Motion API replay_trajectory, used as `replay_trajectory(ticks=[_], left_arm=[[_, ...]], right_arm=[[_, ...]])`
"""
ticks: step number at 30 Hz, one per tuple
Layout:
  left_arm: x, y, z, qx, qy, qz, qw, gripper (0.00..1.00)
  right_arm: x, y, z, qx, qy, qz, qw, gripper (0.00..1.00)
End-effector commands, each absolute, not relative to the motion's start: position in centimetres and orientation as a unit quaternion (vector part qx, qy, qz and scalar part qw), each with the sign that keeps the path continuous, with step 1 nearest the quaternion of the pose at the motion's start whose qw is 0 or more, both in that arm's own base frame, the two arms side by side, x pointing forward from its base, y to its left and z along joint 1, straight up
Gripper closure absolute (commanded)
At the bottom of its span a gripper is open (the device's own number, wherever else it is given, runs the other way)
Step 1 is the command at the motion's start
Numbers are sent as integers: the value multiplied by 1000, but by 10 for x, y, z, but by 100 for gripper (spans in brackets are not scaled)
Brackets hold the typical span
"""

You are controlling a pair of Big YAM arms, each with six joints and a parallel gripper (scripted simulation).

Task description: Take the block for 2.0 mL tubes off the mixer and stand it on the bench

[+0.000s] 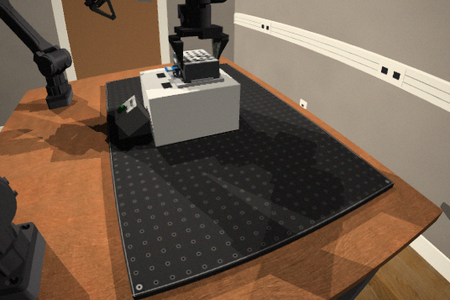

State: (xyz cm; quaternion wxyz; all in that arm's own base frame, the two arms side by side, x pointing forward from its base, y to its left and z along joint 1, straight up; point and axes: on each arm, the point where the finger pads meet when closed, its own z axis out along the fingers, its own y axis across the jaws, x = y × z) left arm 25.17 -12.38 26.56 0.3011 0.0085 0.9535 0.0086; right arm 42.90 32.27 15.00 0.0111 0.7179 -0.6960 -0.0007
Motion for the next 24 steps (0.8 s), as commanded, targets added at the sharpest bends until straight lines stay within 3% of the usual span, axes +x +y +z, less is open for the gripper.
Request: replay_trajectory(ticks=[1, 6, 24], left_arm=[[249, -152, 259, -11, 945, -8, 326, 100], [251, -176, 263, -23, 946, -8, 322, 100], [243, -269, 290, -15, 884, -43, 464, 100]], right_arm=[[436, 323, 157, 712, -702, 1, -2, 100], [436, 323, 157, 712, -702, 1, -2, 100], [436, 323, 157, 712, -702, 1, -2, 100]])
